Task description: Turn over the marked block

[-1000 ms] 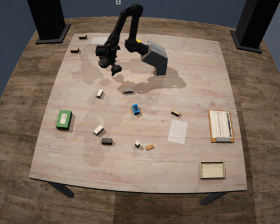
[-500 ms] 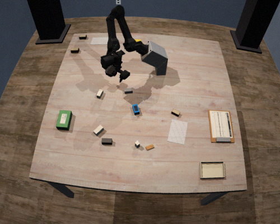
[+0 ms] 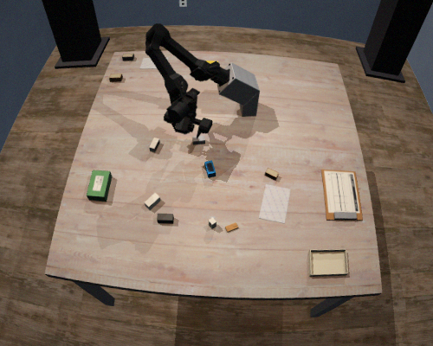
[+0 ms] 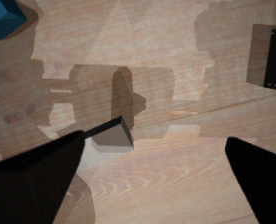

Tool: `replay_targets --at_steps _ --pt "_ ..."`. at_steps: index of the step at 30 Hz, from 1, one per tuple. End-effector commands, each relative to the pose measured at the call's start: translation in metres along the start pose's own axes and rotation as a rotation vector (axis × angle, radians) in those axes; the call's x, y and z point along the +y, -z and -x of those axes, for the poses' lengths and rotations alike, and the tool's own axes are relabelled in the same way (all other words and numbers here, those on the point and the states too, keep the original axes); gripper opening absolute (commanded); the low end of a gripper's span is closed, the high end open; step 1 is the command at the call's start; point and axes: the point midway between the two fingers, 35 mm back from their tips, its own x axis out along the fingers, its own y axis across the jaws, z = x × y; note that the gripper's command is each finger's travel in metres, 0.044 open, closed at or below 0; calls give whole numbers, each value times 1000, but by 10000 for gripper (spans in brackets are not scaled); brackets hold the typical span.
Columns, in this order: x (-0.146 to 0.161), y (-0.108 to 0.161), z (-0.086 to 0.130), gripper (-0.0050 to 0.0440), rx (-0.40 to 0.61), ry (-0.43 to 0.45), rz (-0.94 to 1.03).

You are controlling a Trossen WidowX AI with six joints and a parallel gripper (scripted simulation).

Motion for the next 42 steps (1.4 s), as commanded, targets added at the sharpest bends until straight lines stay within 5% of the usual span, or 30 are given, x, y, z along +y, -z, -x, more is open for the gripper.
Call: replay_targets --at_steps 1,25,42 --pt "14 -16 -1 440 9 -3 58" --pt "103 -80 -8 440 56 -71 452" --pt "128 -99 -9 440 70 -88 566"
